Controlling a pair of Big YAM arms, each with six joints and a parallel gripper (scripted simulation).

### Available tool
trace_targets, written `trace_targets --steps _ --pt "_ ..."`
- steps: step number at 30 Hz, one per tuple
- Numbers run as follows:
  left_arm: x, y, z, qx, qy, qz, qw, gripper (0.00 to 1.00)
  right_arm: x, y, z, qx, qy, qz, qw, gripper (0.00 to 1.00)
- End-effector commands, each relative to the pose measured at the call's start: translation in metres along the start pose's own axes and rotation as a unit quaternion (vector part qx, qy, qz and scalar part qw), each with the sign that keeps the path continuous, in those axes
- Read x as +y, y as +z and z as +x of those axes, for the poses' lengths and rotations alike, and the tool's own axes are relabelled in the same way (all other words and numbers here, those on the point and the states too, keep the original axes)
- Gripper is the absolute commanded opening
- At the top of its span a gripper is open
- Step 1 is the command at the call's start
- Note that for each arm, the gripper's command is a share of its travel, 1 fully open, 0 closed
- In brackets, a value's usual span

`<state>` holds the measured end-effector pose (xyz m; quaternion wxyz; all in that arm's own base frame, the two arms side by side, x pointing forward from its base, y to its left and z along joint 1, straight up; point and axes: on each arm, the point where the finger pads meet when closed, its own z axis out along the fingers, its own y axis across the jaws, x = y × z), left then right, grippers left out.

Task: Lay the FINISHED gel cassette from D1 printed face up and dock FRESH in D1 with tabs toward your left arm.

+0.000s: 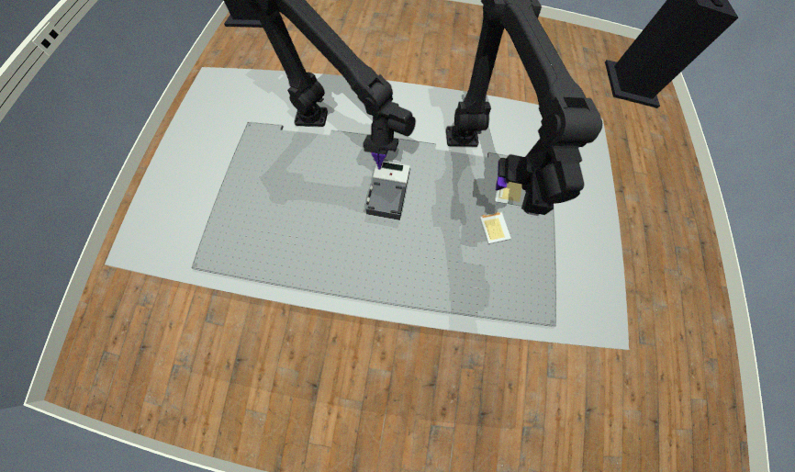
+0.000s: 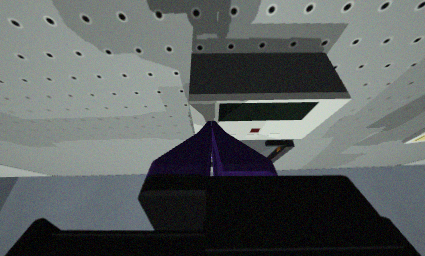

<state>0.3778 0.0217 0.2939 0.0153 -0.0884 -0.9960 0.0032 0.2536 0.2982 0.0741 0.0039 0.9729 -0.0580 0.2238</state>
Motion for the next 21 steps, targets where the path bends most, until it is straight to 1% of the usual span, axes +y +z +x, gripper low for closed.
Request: trace_targets --steps 1,21 --pt "0.0041 -0.0195 -0.0085 -0.018 -0.006 -0.006 1.000 0.00 0.0045 0.0099 -0.0085 -0.005 -0.003 -0.007 1.000 0.00" --pt "0.0041 -0.0195 -0.0085 -0.018 -0.006 -0.006 1.000 0.00 0.0073 0.0114 -0.0157 -0.005 -0.003 -0.007 1.000 0.00"
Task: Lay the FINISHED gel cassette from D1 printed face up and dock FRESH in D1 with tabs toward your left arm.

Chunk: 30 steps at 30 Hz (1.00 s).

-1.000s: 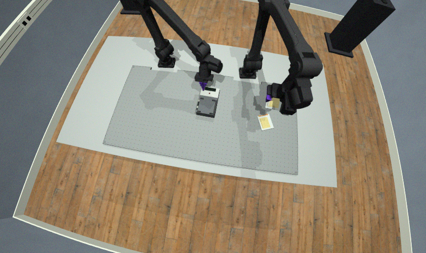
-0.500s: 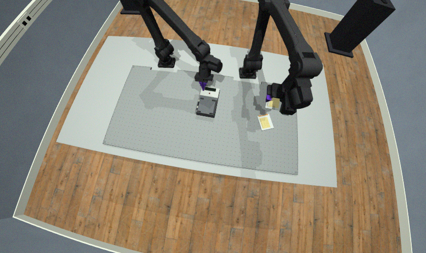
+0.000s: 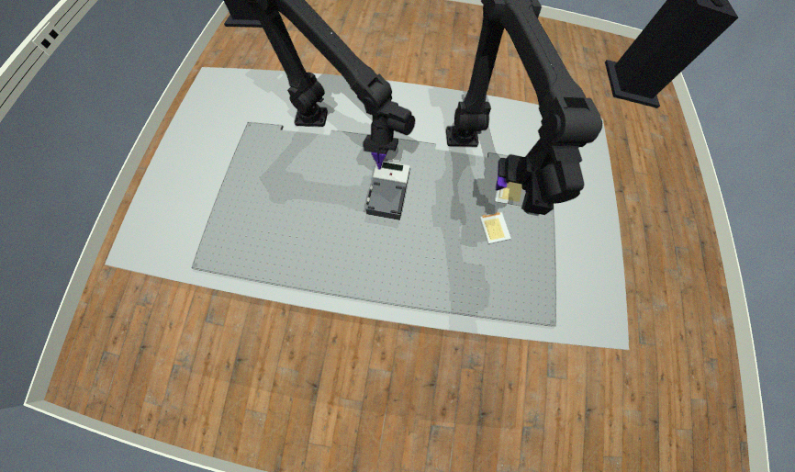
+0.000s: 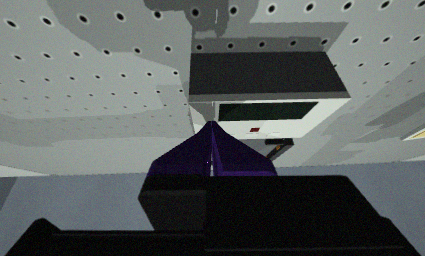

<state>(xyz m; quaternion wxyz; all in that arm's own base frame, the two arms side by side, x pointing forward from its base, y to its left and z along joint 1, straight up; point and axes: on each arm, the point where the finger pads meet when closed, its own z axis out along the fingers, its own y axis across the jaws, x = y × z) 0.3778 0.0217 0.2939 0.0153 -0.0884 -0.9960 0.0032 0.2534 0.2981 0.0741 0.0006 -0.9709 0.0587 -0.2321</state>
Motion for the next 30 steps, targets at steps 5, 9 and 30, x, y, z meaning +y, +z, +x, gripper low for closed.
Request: trace_targets --steps 5,9,30 --pt "0.0041 -0.0195 -0.0085 -0.018 -0.006 -0.006 1.000 0.00 0.0079 0.0120 -0.0175 -0.013 -0.005 -0.011 1.000 0.00" --pt "0.0041 -0.0195 -0.0085 -0.018 -0.006 -0.006 1.000 0.00 0.0084 0.0125 -0.0187 -0.013 -0.005 -0.011 1.000 0.00" --pt "0.0041 -0.0195 -0.0085 -0.018 -0.006 -0.006 1.000 0.00 0.0120 0.0176 -0.0242 -0.013 -0.005 -0.011 1.000 0.00"
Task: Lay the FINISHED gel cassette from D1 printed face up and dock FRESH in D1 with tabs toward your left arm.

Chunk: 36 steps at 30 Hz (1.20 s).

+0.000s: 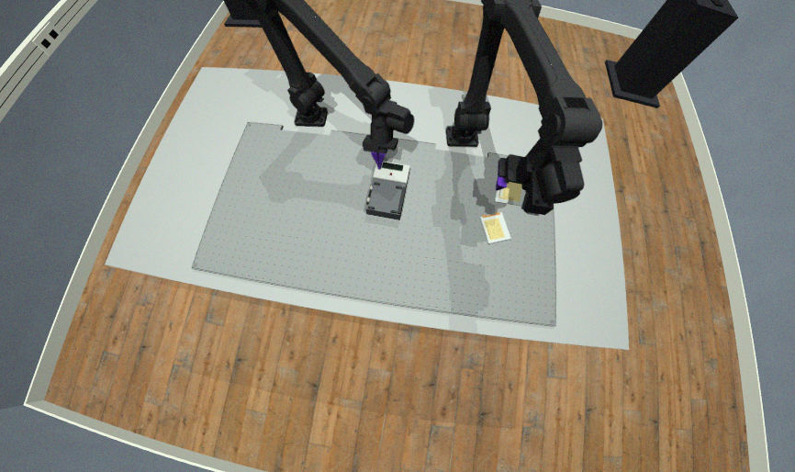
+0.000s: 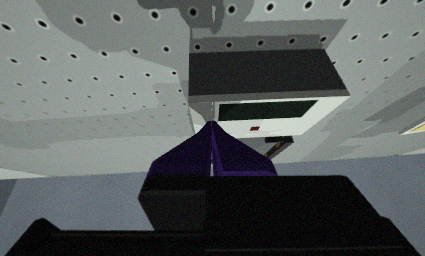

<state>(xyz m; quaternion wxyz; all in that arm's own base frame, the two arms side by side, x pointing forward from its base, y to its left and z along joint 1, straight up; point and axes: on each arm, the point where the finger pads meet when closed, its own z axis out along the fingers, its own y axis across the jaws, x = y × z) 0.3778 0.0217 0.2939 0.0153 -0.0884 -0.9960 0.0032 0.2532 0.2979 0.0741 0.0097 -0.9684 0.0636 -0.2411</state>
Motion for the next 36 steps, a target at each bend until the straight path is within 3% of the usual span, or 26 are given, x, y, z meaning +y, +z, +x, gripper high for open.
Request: trace_targets --steps 1,36 --pt "0.0041 -0.0195 -0.0085 -0.018 -0.006 -0.006 1.000 0.00 0.0127 0.0175 -0.0246 -0.022 -0.011 -0.020 1.000 0.00" --pt "0.0041 -0.0195 -0.0085 -0.018 -0.006 -0.006 1.000 0.00 0.0197 0.0255 -0.0332 -0.022 -0.011 -0.020 1.000 0.00"
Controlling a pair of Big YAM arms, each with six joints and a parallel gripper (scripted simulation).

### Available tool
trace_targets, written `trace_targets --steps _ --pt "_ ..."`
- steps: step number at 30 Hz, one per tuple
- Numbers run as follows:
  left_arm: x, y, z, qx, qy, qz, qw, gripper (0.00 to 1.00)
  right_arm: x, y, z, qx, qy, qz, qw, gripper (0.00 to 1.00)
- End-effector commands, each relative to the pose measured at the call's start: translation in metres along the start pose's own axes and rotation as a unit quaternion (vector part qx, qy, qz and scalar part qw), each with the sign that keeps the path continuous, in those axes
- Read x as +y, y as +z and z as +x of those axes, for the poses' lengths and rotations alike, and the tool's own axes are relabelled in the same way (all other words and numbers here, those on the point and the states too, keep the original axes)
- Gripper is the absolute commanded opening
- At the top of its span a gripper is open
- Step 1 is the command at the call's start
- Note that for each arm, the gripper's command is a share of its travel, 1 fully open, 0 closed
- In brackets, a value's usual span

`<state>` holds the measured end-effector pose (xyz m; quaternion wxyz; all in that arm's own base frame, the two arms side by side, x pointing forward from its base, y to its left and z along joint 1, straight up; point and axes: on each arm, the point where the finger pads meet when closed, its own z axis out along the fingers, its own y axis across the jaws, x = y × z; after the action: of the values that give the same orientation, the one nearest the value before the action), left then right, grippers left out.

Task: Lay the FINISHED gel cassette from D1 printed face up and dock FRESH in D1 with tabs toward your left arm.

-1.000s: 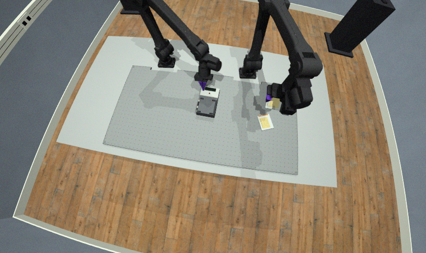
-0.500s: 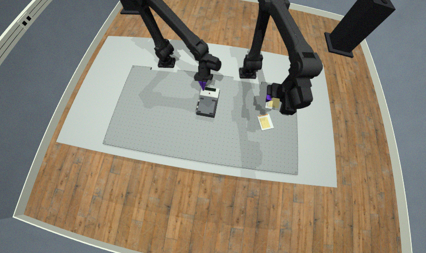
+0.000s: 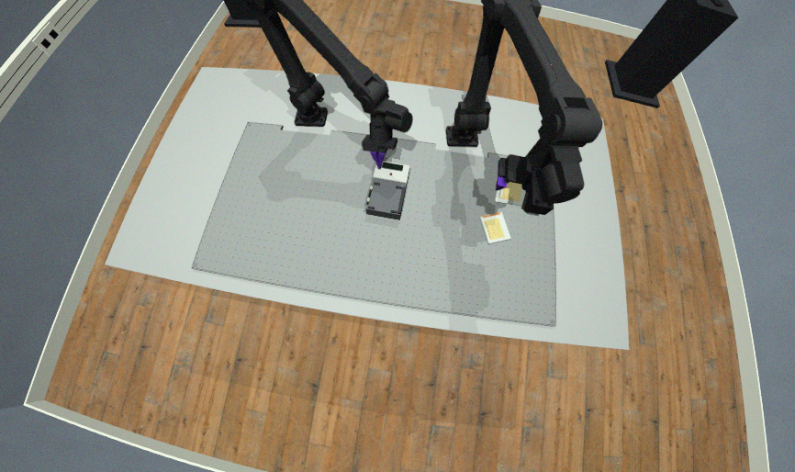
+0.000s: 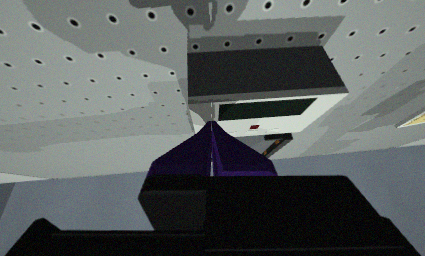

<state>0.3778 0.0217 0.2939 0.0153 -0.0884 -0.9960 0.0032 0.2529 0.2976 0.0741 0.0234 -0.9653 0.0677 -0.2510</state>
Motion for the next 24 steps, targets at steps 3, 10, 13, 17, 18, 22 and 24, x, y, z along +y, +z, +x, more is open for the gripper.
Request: trace_targets --steps 3,10,13,17,18,22,24 --pt "0.0041 -0.0195 -0.0085 -0.018 -0.006 -0.006 1.000 0.00 0.0215 0.0257 -0.0344 -0.031 -0.019 -0.033 0.999 0.00" --pt "0.0041 -0.0195 -0.0085 -0.018 -0.006 -0.006 1.000 0.00 0.0223 0.0265 -0.0354 -0.031 -0.019 -0.033 0.999 0.00" --pt "0.0041 -0.0195 -0.0085 -0.018 -0.006 -0.006 1.000 0.00 0.0234 0.0275 -0.0366 -0.031 -0.019 -0.033 0.999 0.00" --pt "0.0041 -0.0195 -0.0085 -0.018 -0.006 -0.006 1.000 0.00 0.0240 0.0281 -0.0373 -0.031 -0.019 -0.033 0.999 0.00" --pt "0.0041 -0.0195 -0.0085 -0.018 -0.006 -0.006 1.000 0.00 0.0243 0.0286 -0.0377 -0.031 -0.019 -0.033 0.999 0.00" --pt "0.0041 -0.0195 -0.0085 -0.018 -0.006 -0.006 1.000 0.00 0.0253 0.0298 -0.0389 -0.031 -0.019 -0.033 0.999 0.00" --pt "0.0041 -0.0195 -0.0085 -0.018 -0.006 -0.006 1.000 0.00 0.0253 0.0299 -0.0389 -0.031 -0.019 -0.033 0.999 0.00"
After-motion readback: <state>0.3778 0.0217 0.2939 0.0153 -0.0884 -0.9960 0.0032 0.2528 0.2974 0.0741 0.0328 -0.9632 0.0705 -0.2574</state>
